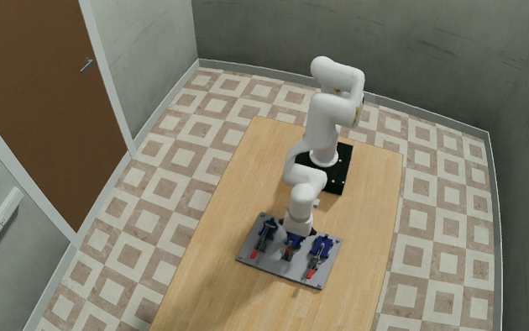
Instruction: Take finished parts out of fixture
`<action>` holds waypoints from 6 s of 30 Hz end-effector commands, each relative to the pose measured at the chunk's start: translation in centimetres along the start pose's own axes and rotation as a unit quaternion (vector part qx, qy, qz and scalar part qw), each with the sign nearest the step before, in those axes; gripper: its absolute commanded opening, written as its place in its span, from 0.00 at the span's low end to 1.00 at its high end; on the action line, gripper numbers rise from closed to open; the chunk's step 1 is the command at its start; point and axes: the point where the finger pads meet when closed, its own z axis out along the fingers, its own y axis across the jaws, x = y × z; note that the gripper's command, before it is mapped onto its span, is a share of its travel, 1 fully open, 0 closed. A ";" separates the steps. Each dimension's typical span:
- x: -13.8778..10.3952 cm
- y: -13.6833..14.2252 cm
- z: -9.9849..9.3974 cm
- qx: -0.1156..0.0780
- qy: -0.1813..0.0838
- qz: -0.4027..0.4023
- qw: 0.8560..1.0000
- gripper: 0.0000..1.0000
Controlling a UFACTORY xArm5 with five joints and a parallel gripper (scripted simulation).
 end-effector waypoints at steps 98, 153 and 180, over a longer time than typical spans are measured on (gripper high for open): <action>0.7 0.0 -6.3 0.000 -0.002 0.000 1.000 0.00; 0.6 12.9 -6.4 0.000 -0.004 0.000 1.000 0.00; 0.6 21.7 -6.5 0.000 -0.005 0.000 1.000 0.00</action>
